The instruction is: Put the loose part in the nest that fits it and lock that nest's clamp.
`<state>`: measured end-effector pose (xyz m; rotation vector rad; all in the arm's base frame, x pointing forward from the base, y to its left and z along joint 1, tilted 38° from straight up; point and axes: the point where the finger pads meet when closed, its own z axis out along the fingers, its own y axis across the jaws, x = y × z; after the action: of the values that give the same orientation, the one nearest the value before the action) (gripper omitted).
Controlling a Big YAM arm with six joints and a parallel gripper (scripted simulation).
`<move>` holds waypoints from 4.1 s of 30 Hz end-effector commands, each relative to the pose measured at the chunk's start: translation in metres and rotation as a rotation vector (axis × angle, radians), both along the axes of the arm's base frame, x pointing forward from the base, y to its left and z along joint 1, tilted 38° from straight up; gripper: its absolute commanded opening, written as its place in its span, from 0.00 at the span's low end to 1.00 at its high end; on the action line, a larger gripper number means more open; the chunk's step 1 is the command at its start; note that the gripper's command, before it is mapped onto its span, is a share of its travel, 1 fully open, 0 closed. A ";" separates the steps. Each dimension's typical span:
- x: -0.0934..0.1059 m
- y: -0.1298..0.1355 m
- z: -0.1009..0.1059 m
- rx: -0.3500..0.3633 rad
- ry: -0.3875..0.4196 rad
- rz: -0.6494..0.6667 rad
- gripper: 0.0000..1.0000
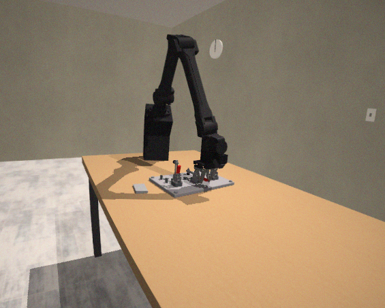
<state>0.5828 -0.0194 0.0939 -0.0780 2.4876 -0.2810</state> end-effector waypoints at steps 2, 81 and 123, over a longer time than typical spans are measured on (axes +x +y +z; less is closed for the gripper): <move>-0.003 -0.003 -0.014 -0.004 0.015 0.003 0.45; 0.003 -0.003 -0.003 -0.003 0.006 0.003 0.45; 0.005 -0.003 -0.004 -0.003 0.011 0.003 0.45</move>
<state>0.5770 -0.0195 0.0866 -0.0795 2.4956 -0.2814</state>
